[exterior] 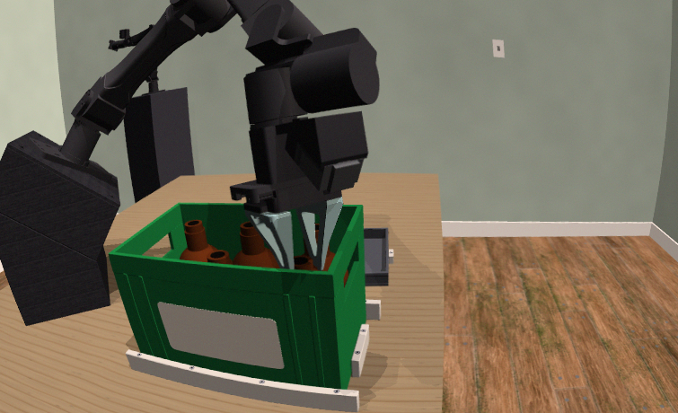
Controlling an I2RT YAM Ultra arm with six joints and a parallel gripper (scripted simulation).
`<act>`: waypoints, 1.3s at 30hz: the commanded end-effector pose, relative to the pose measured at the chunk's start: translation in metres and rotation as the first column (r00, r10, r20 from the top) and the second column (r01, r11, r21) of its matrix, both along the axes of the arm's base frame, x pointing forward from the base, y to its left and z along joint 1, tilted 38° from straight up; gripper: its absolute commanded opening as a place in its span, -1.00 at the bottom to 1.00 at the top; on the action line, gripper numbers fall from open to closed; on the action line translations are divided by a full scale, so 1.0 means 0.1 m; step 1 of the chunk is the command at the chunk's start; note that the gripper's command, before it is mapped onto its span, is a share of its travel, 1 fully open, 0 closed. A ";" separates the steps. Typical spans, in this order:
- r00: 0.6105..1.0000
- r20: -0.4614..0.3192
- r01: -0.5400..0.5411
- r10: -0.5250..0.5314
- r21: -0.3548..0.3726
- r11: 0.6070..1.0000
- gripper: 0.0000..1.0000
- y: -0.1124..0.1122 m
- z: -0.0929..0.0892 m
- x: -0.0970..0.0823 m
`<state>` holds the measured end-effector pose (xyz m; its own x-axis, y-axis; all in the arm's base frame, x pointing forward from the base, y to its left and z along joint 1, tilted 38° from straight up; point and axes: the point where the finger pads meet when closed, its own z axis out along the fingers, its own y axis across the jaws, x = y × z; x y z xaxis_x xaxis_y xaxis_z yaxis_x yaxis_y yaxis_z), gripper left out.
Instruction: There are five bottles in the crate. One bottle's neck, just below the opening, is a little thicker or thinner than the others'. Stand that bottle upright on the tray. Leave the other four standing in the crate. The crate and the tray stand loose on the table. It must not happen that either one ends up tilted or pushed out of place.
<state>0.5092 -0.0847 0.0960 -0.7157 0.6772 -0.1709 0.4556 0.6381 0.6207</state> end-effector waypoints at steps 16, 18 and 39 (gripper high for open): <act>1.000 0.010 0.025 -0.025 -0.006 1.000 -1.00 -0.10 0.05 -0.01; 1.000 0.010 0.025 -0.025 -0.006 1.000 -1.00 -0.10 0.05 -0.01; 0.999 0.028 0.018 -0.017 -0.013 1.000 -1.00 -0.12 0.19 -0.02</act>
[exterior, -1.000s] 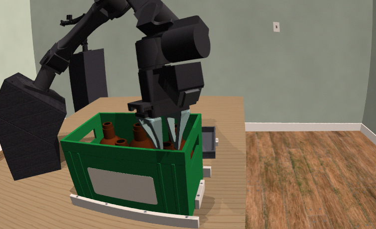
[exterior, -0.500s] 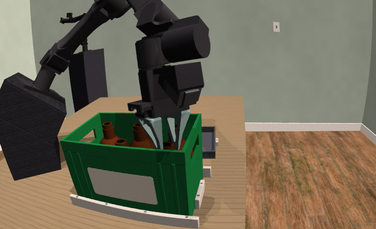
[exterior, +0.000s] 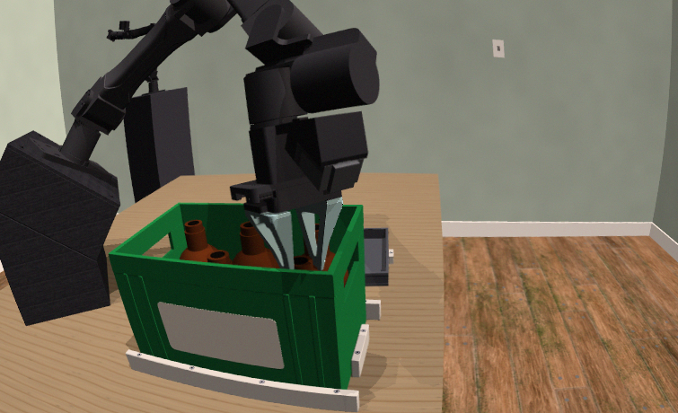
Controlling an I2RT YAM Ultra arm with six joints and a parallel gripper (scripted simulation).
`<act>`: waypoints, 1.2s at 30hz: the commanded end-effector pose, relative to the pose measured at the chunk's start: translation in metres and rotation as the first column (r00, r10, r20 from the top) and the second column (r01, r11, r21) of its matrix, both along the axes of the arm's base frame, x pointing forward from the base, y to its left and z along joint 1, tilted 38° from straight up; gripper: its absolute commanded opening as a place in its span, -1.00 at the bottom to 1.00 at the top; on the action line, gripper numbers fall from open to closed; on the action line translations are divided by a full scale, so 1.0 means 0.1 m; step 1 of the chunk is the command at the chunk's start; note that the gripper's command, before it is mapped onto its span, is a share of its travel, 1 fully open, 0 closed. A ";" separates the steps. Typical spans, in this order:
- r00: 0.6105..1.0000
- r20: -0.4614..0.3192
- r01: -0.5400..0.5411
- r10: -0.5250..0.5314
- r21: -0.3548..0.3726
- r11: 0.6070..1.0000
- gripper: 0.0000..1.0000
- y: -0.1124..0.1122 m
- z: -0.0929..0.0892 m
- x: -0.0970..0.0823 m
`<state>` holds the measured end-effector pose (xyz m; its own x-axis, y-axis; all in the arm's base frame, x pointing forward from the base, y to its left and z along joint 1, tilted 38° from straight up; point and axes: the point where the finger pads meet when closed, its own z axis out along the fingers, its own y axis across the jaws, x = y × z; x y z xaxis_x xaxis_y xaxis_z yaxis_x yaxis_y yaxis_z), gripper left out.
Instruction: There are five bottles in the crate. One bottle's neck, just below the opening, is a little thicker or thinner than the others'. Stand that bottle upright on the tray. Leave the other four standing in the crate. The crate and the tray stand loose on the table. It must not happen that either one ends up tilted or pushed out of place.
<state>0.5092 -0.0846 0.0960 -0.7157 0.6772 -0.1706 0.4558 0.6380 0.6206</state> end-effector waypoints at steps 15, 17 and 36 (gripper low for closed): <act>0.999 0.039 0.015 -0.014 -0.015 1.000 -1.00 -0.17 0.31 -0.06; 0.999 0.039 0.015 -0.014 -0.016 1.000 -1.00 -0.19 0.33 -0.07; 0.999 0.038 0.016 -0.015 -0.017 1.000 -1.00 -0.27 0.46 -0.16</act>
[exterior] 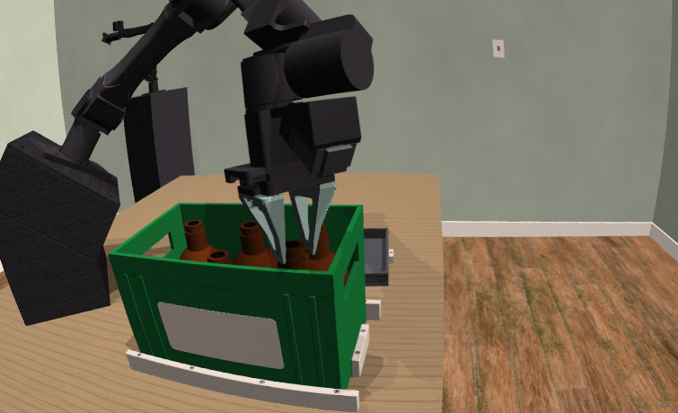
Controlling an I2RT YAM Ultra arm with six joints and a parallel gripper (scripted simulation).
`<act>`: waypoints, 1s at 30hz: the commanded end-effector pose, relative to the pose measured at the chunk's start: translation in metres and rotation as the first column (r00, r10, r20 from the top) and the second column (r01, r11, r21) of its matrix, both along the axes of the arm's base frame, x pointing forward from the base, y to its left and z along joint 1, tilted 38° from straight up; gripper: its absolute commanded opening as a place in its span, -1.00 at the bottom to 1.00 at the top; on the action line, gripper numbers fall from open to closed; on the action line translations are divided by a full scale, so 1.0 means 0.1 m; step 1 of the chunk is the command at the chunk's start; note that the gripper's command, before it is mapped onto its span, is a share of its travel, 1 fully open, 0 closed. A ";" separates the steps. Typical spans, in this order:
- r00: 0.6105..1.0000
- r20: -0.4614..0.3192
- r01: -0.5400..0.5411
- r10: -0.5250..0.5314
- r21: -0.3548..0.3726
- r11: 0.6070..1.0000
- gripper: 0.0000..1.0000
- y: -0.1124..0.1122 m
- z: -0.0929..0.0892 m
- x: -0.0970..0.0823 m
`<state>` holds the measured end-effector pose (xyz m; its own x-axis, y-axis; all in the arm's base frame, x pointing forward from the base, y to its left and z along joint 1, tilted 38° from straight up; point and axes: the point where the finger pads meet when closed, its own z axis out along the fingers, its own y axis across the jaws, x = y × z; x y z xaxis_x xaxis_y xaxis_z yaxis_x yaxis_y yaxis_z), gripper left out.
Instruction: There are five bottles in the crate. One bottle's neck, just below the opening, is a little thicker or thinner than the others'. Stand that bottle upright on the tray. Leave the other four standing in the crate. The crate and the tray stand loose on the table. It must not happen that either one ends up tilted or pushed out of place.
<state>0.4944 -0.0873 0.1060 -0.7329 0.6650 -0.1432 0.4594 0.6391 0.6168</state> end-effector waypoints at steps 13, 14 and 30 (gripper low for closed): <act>0.997 0.064 0.037 -0.035 -0.032 0.999 -1.00 -0.27 0.39 -0.04; 0.997 0.064 0.037 -0.035 -0.032 0.999 -1.00 -0.27 0.39 -0.04; 0.997 0.063 0.037 -0.035 -0.032 0.999 -1.00 -0.27 0.39 -0.04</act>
<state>0.4914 -0.0895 0.1104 -0.7358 0.6621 -0.1421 0.4578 0.6410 0.6161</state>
